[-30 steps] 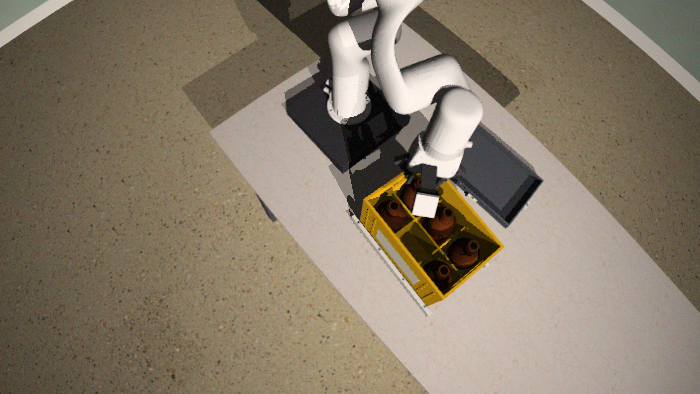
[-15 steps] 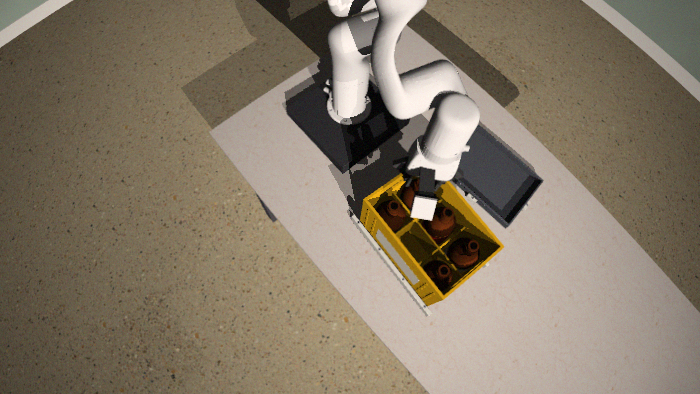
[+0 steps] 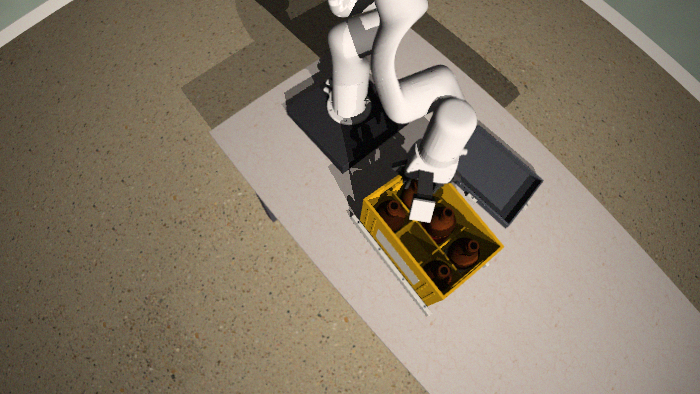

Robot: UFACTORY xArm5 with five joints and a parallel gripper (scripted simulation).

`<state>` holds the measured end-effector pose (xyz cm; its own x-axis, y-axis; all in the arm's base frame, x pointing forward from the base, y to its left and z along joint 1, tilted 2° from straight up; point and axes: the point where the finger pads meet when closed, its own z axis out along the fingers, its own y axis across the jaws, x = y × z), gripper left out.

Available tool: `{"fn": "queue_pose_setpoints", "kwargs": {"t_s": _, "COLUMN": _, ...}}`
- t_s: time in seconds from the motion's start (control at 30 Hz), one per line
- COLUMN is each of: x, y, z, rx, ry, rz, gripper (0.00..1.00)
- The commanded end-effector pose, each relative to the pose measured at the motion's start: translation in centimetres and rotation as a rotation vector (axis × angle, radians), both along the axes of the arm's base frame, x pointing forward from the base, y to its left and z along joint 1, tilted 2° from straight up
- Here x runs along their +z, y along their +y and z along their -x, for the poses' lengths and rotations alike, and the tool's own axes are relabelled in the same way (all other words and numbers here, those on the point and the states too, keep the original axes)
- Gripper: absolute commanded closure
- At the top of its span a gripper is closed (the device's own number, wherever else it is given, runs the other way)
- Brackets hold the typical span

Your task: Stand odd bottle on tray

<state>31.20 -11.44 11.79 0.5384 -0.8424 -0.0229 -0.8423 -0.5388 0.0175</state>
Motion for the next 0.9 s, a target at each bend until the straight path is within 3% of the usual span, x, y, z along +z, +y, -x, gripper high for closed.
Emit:
{"fn": "queue_pose_setpoints", "kwargs": {"t_s": 0.0, "x": -0.11, "y": -0.04, "z": -0.11, "rx": 0.0, "ry": -0.003, "rz": 0.001, "gripper": 0.35}}
{"fn": "queue_pose_setpoints", "kwargs": {"t_s": 0.77, "x": -0.34, "y": -0.03, "z": -0.1, "rx": 0.0, "ry": -0.003, "rz": 0.001, "gripper": 0.35}}
{"fn": "queue_pose_setpoints", "kwargs": {"t_s": 0.8, "x": -0.34, "y": -0.03, "z": -0.1, "rx": 0.0, "ry": -0.003, "rz": 0.001, "gripper": 1.0}}
{"fn": "queue_pose_setpoints", "kwargs": {"t_s": 0.87, "x": -0.34, "y": -0.03, "z": -0.1, "rx": 0.0, "ry": -0.003, "rz": 0.001, "gripper": 1.0}}
